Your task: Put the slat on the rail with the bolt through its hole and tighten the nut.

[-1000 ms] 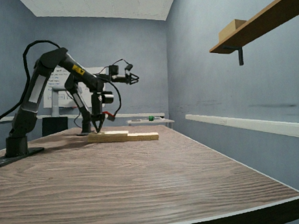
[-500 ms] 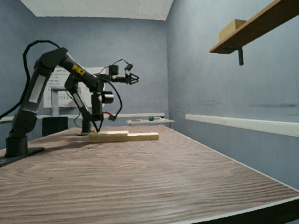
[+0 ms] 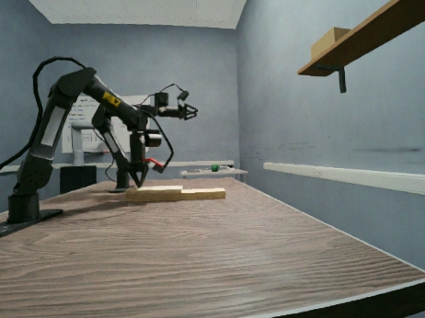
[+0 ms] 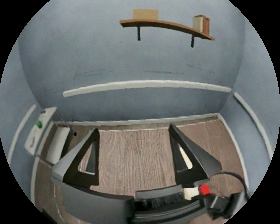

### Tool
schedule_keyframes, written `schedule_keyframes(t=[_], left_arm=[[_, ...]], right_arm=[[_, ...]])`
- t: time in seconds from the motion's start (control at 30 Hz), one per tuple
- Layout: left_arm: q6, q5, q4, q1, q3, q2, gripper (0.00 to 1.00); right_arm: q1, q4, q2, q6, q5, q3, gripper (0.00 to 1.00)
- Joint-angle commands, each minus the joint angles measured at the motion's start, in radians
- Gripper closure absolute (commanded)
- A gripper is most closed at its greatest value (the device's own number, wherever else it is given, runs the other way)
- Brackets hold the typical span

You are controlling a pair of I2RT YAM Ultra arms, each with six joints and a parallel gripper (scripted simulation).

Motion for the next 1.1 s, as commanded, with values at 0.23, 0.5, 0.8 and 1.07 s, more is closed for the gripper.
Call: schedule_keyframes(t=[0.23, 0.5, 0.8, 1.07], left_arm=[[0.001, 0.014, 0.011, 0.004, 0.007, -0.015, 0.00], [0.001, 0.014, 0.011, 0.004, 0.007, -0.015, 0.00], [0.001, 0.014, 0.011, 0.004, 0.007, -0.015, 0.00], [0.001, 0.014, 0.011, 0.004, 0.007, -0.015, 0.00]], right_arm=[[0.011, 0.012, 0.007, 0.220, -0.033, -0.034, 0.88], [0.011, 0.012, 0.007, 0.379, -0.033, -0.034, 0.88], [0.011, 0.012, 0.007, 0.519, -0.033, -0.034, 0.88], [0.011, 0.012, 0.007, 0.678, -0.033, -0.034, 0.88]])
